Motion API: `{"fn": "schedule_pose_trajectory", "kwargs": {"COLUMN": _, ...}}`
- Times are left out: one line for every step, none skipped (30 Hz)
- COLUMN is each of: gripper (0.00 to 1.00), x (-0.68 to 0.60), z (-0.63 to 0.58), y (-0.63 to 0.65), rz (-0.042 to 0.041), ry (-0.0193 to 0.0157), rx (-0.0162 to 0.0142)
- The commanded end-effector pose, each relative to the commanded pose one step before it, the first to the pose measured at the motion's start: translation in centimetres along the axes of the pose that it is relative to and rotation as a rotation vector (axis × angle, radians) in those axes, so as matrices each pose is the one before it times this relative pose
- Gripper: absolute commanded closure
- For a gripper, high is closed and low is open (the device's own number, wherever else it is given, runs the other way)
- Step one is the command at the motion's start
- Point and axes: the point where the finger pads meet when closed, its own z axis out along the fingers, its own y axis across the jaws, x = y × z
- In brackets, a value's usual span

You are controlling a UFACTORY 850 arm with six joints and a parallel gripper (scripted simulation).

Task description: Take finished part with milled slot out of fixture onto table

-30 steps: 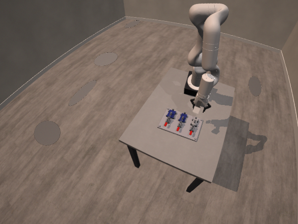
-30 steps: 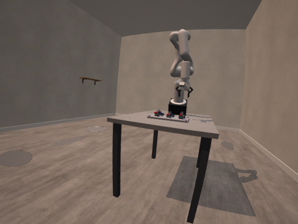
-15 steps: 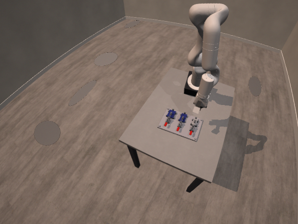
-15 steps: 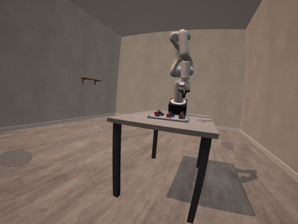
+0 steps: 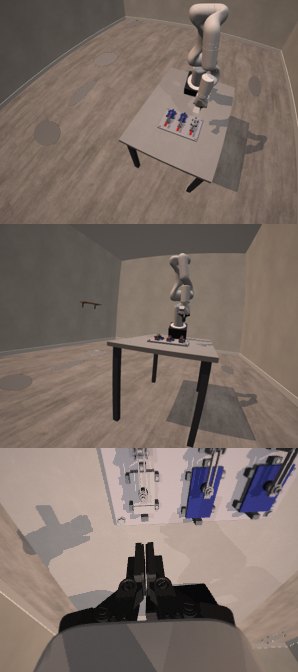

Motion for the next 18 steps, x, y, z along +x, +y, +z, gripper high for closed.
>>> {"fn": "schedule_pose_trajectory", "kwargs": {"gripper": 1.00, "x": 0.058, "z": -0.026, "y": -0.019, "rz": 0.00008, "ry": 0.00106, "rx": 0.00042}}
{"fn": "schedule_pose_trajectory", "kwargs": {"gripper": 1.00, "x": 0.000, "z": 0.000, "y": 0.000, "rz": 0.00000, "ry": 0.00000, "rx": 0.00000}}
{"fn": "schedule_pose_trajectory", "kwargs": {"gripper": 1.00, "x": 0.000, "z": 0.000, "y": 0.000, "rz": 0.00000, "ry": 0.00000, "rx": 0.00000}}
{"fn": "schedule_pose_trajectory", "kwargs": {"gripper": 1.00, "x": 0.000, "z": 0.000, "y": 0.000, "rz": 0.00000, "ry": 0.00000, "rx": 0.00000}}
{"fn": "schedule_pose_trajectory", "kwargs": {"gripper": 1.00, "x": 0.000, "z": 0.000, "y": 0.000, "rz": 0.00000, "ry": 0.00000, "rx": 0.00000}}
{"fn": "schedule_pose_trajectory", "kwargs": {"gripper": 1.00, "x": 0.000, "z": 0.000, "y": 0.000, "rz": 0.00000, "ry": 0.00000, "rx": 0.00000}}
{"fn": "schedule_pose_trajectory", "kwargs": {"gripper": 1.00, "x": 0.000, "z": 0.000, "y": 0.000, "rz": 0.00000, "ry": 0.00000, "rx": 0.00000}}
{"fn": "schedule_pose_trajectory", "kwargs": {"gripper": 1.00, "x": 0.000, "z": 0.000, "y": 0.000, "rz": 0.00000, "ry": 0.00000, "rx": 0.00000}}
{"fn": "schedule_pose_trajectory", "kwargs": {"gripper": 1.00, "x": 0.000, "z": 0.000, "y": 0.000, "rz": 0.00000, "ry": 0.00000, "rx": 0.00000}}
{"fn": "schedule_pose_trajectory", "kwargs": {"gripper": 1.00, "x": 0.000, "z": 0.000, "y": 0.000, "rz": 0.00000, "ry": 0.00000, "rx": 0.00000}}
{"fn": "schedule_pose_trajectory", "kwargs": {"gripper": 1.00, "x": 0.000, "z": 0.000, "y": 0.000, "rz": 0.00000, "ry": 0.00000, "rx": 0.00000}}
{"fn": "schedule_pose_trajectory", "kwargs": {"gripper": 1.00, "x": 0.000, "z": 0.000, "y": 0.000, "rz": 0.00000, "ry": 0.00000, "rx": 0.00000}}
{"fn": "schedule_pose_trajectory", "kwargs": {"gripper": 1.00, "x": 0.000, "z": 0.000, "y": 0.000, "rz": 0.00000, "ry": 0.00000, "rx": 0.00000}}
{"fn": "schedule_pose_trajectory", "kwargs": {"gripper": 0.00, "x": 0.000, "z": 0.000, "y": 0.000, "rz": 0.00000, "ry": 0.00000, "rx": 0.00000}}
{"fn": "schedule_pose_trajectory", "kwargs": {"gripper": 0.00, "x": 0.000, "z": 0.000, "y": 0.000, "rz": 0.00000, "ry": 0.00000, "rx": 0.00000}}
{"fn": "schedule_pose_trajectory", "kwargs": {"gripper": 0.00, "x": 0.000, "z": 0.000, "y": 0.000, "rz": 0.00000, "ry": 0.00000, "rx": 0.00000}}
{"fn": "schedule_pose_trajectory", "kwargs": {"gripper": 0.00, "x": 0.000, "z": 0.000, "y": 0.000, "rz": 0.00000, "ry": 0.00000, "rx": 0.00000}}
{"fn": "schedule_pose_trajectory", "kwargs": {"gripper": 0.00, "x": 0.000, "z": 0.000, "y": 0.000, "rz": 0.00000, "ry": 0.00000, "rx": 0.00000}}
